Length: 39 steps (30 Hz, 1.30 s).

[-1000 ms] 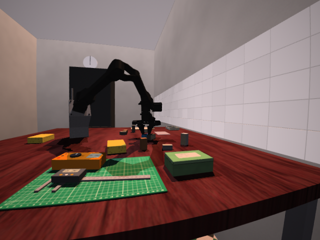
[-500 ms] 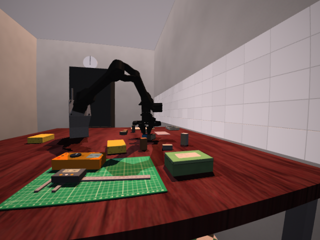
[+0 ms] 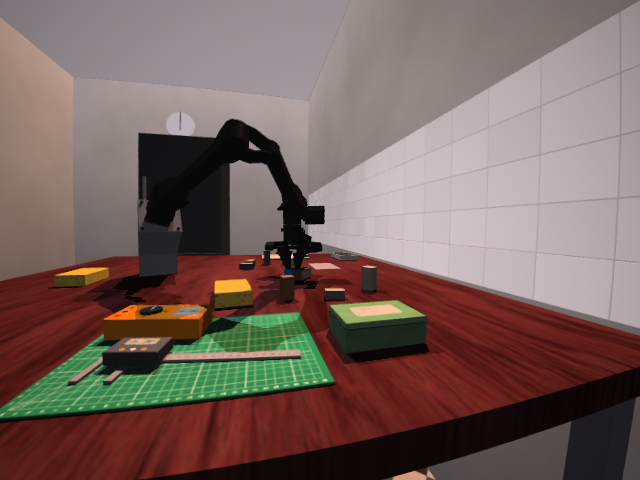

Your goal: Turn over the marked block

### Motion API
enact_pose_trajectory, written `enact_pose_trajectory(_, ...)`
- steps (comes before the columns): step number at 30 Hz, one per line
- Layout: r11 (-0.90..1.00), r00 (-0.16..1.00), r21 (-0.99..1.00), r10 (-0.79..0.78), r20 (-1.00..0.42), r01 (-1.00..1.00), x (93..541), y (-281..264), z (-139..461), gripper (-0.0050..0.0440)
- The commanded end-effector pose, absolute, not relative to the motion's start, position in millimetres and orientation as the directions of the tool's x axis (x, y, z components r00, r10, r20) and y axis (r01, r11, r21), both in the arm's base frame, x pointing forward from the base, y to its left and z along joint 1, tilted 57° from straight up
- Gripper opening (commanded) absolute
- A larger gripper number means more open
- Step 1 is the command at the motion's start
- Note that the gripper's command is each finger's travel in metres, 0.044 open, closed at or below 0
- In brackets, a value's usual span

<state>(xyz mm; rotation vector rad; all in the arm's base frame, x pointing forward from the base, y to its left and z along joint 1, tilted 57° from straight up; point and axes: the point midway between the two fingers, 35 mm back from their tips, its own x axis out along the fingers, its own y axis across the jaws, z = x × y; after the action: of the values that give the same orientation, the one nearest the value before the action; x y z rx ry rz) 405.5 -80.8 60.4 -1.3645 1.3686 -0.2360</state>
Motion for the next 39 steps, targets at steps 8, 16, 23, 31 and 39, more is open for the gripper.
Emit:
enact_pose_trajectory(8,0.314,0.277,-0.76,-0.797,-0.537,-0.569,401.3,-90.3,56.3,-0.005)
enact_pose_trajectory(16,0.315,0.277,-0.76,-0.797,-0.537,-0.569,401.3,-90.3,56.3,-0.005)
enact_pose_trajectory(23,0.316,0.298,-0.778,-0.794,-0.53,-0.542,402.1,-77.3,73.5,-0.005)
enact_pose_trajectory(31,0.318,0.299,-0.778,-0.792,-0.533,-0.542,390.0,-44.0,95.6,-0.005)
enact_pose_trajectory(39,0.319,0.297,-0.775,-0.791,-0.535,-0.546,381.7,-21.5,108.6,-0.005)
